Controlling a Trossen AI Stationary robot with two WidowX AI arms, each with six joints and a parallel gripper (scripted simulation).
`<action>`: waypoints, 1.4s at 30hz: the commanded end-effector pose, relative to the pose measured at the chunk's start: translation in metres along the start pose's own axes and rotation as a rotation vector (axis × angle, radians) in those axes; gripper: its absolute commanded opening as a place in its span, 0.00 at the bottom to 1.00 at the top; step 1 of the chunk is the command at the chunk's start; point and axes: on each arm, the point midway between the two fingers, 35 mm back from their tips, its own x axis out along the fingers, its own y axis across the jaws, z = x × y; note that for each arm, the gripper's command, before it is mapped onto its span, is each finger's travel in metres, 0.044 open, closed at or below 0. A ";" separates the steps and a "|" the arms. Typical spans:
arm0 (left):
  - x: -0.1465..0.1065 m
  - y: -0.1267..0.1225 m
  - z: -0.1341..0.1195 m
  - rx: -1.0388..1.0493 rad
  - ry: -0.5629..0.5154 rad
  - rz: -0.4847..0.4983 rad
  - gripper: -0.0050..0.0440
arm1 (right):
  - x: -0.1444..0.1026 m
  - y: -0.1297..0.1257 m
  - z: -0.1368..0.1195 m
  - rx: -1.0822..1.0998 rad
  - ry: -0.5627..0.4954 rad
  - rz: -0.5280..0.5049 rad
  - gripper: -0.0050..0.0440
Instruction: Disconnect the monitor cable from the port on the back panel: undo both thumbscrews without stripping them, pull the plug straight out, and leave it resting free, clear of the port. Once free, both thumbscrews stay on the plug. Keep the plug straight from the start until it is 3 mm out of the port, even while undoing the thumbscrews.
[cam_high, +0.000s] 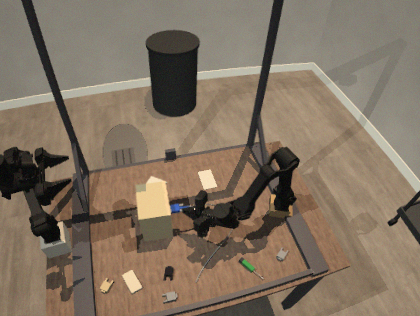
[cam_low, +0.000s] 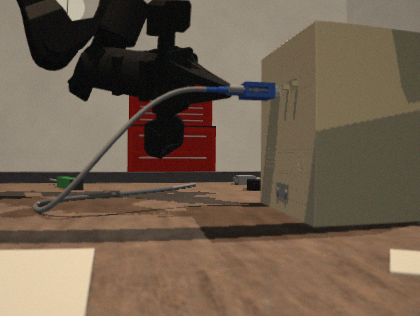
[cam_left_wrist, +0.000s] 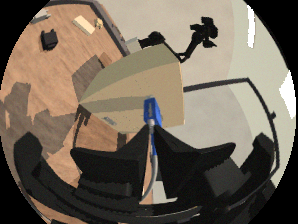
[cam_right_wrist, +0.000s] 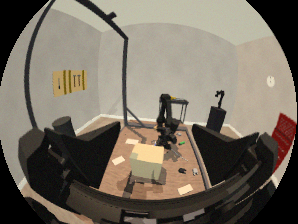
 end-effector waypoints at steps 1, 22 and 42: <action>-0.001 -0.006 0.005 -0.013 -0.011 -0.035 0.10 | 0.000 0.001 0.003 -0.007 -0.002 0.003 1.00; 0.000 -0.002 0.004 -0.172 -0.009 -0.147 0.10 | 0.000 0.001 0.003 -0.007 -0.002 0.003 1.00; 0.000 0.001 0.003 -0.299 -0.007 -0.236 0.10 | 0.000 0.001 0.003 -0.007 -0.002 0.003 1.00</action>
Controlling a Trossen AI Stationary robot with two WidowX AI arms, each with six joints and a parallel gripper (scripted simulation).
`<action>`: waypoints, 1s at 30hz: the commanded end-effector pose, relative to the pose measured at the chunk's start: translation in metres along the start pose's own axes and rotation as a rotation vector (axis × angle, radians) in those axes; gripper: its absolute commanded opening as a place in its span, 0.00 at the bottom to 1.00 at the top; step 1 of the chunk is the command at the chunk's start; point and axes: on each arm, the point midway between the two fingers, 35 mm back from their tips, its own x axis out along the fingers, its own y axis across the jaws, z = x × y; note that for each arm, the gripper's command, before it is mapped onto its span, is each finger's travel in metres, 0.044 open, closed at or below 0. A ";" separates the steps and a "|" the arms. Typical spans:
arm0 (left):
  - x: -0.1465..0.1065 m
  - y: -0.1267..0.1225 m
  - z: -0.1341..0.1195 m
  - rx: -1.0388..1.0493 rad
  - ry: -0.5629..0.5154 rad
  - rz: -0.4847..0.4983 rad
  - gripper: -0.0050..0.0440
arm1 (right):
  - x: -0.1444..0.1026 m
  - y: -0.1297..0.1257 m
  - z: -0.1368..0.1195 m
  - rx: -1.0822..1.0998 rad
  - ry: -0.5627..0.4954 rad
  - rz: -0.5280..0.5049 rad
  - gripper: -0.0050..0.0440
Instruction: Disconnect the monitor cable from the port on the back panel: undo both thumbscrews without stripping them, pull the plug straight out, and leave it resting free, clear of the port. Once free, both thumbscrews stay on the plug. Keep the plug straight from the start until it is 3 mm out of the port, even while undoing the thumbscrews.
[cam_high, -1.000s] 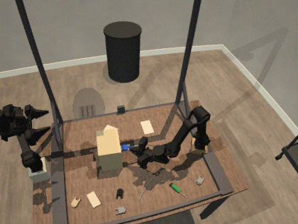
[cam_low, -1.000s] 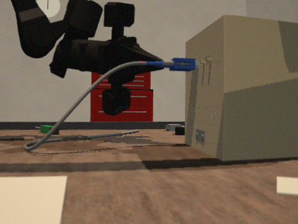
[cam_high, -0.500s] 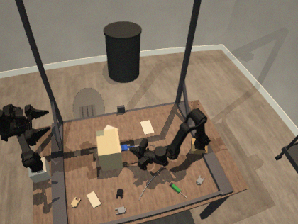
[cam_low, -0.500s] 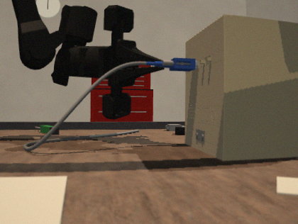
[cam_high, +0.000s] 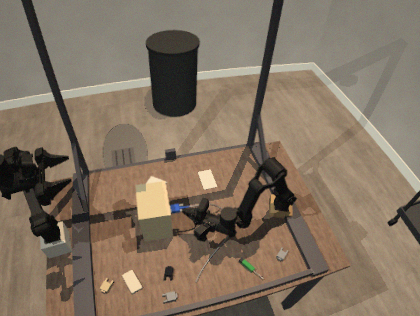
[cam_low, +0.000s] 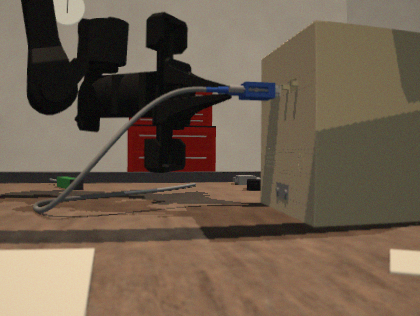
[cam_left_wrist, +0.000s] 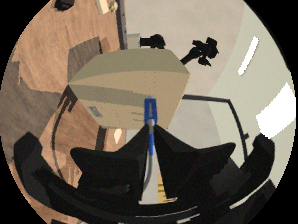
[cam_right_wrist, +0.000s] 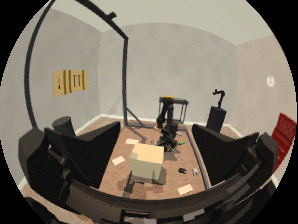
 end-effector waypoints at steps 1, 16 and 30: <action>0.001 -0.007 0.002 -0.003 -0.005 -0.028 0.10 | 0.000 0.001 0.003 -0.007 -0.002 0.003 1.00; 0.001 -0.007 0.002 -0.003 -0.005 -0.028 0.69 | 0.000 0.001 0.003 -0.007 -0.002 0.003 1.00; 0.001 -0.007 0.002 -0.003 -0.005 -0.028 1.00 | 0.000 0.001 0.003 -0.007 -0.002 0.003 1.00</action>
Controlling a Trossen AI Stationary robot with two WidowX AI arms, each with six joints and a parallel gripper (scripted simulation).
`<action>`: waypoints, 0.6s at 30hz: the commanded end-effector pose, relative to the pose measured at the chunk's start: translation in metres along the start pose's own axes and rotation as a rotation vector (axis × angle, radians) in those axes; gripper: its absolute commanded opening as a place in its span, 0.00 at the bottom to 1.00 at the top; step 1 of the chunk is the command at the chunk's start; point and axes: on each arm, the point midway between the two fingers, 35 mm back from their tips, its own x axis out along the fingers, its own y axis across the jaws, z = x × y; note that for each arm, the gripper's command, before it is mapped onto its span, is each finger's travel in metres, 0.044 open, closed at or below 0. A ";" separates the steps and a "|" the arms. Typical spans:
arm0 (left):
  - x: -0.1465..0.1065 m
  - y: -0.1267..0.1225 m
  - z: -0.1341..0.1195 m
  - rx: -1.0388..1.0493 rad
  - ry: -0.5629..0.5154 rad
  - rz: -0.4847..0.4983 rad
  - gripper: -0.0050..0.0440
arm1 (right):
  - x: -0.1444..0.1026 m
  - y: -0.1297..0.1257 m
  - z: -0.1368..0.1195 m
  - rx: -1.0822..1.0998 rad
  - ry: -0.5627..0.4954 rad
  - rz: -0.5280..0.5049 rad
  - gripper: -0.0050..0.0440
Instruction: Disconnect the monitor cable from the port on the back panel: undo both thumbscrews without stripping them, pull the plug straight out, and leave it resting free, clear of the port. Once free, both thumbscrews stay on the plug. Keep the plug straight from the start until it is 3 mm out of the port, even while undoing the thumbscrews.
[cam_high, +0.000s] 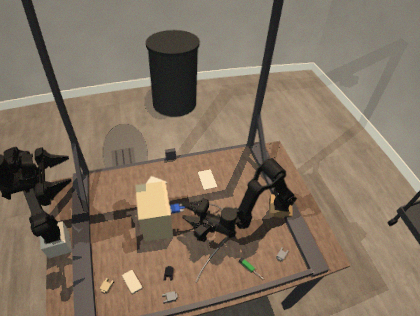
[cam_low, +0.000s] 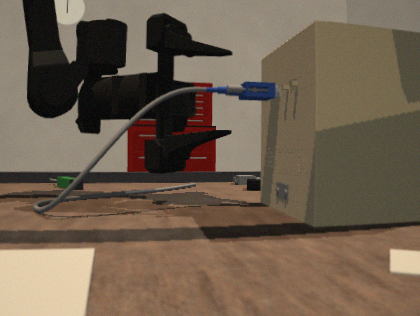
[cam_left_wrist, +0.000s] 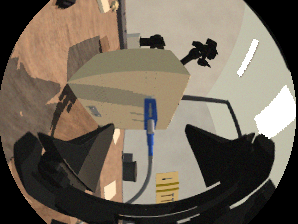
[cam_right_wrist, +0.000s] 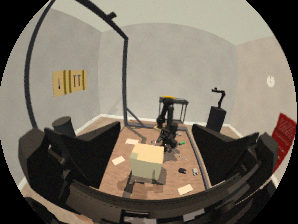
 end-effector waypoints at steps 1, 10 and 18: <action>0.001 -0.008 0.002 0.015 -0.004 -0.013 1.00 | 0.000 0.001 0.003 -0.007 -0.002 0.003 1.00; 0.003 -0.009 0.005 0.067 -0.019 0.017 1.00 | 0.000 0.001 0.003 -0.007 -0.002 0.003 1.00; 0.009 -0.023 0.009 0.315 -0.053 0.136 1.00 | 0.000 0.001 0.003 -0.007 -0.002 0.003 1.00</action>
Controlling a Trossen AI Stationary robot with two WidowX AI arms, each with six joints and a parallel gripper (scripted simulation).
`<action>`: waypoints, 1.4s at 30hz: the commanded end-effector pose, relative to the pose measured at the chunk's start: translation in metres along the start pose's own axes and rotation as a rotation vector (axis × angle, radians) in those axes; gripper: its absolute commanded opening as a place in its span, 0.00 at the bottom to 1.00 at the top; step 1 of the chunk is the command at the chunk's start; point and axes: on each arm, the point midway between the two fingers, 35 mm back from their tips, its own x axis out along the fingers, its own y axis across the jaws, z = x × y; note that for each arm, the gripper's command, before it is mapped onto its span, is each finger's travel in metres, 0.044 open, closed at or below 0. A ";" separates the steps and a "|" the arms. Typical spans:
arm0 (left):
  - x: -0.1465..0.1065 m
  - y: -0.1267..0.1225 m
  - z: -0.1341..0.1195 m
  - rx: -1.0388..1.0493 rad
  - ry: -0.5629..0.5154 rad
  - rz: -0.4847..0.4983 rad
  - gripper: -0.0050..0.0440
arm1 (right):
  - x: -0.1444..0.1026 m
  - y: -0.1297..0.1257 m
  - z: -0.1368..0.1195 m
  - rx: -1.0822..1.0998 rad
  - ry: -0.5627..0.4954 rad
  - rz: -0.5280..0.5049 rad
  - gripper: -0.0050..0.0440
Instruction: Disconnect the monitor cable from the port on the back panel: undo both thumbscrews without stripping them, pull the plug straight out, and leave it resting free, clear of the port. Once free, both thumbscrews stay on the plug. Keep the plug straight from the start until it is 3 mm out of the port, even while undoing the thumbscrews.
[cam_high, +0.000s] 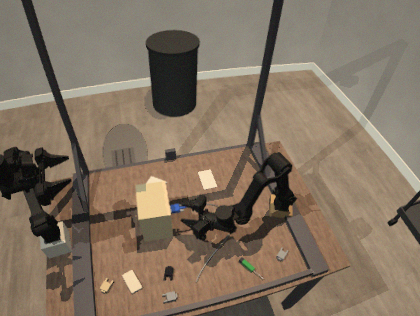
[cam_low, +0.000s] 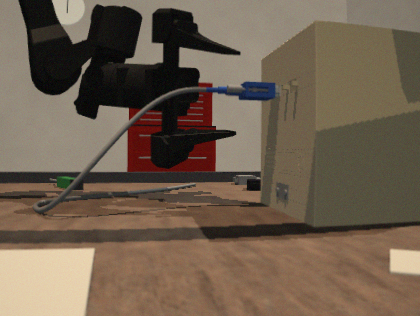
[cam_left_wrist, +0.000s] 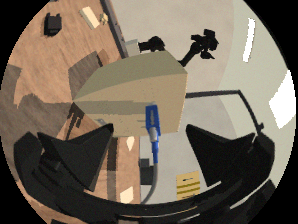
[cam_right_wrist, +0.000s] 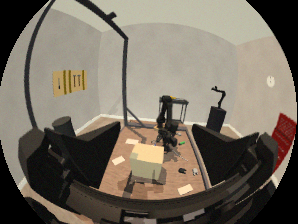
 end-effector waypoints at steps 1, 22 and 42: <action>0.002 -0.020 0.007 0.146 -0.018 0.034 1.00 | 0.000 0.001 0.003 -0.007 -0.002 0.003 1.00; -0.004 -0.019 -0.003 0.318 0.030 0.201 0.66 | 0.000 0.001 0.003 -0.007 -0.002 0.003 1.00; -0.004 -0.019 -0.003 0.318 0.030 0.201 0.10 | 0.000 0.001 0.003 -0.007 -0.002 0.003 1.00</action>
